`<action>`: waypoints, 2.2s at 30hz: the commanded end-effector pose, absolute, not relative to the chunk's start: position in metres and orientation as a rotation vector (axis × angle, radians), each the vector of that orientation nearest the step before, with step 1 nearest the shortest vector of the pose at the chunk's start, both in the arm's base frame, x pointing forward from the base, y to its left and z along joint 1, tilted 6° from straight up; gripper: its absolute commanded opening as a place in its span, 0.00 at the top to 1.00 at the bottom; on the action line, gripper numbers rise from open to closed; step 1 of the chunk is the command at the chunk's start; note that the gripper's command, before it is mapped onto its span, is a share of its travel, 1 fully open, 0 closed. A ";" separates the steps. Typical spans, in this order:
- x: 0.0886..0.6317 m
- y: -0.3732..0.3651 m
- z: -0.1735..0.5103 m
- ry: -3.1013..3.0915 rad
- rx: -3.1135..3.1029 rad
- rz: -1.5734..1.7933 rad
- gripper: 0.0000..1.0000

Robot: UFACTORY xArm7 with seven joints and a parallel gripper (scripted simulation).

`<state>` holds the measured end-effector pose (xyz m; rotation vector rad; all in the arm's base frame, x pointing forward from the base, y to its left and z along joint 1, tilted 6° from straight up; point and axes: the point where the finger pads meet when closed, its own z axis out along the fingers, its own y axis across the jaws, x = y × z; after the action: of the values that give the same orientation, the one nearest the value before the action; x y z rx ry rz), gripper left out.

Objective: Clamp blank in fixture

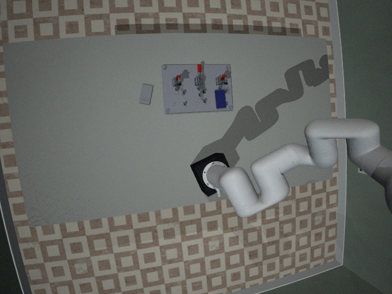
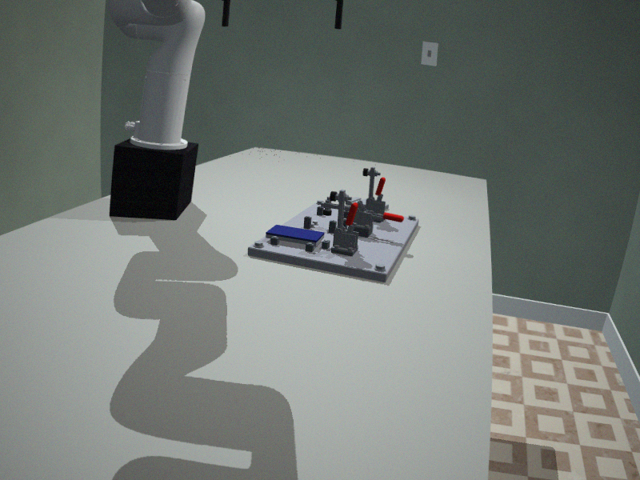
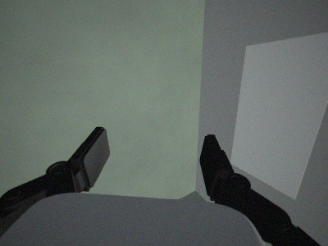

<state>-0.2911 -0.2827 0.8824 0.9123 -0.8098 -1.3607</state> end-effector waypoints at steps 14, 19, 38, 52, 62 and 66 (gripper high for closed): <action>-0.291 -0.282 0.883 -0.810 0.910 -1.360 0.00; -0.291 -0.280 0.883 -0.813 0.908 -1.361 0.00; -0.317 -0.067 0.893 -1.164 0.574 -1.471 0.00; -0.301 0.031 0.887 -1.306 0.384 -1.511 0.00; -0.260 0.139 0.870 -1.449 0.136 -1.547 0.00; -0.260 0.139 0.870 -1.449 0.136 -1.547 0.00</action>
<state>-0.2671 0.1260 0.8715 0.1706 -1.4342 -1.5418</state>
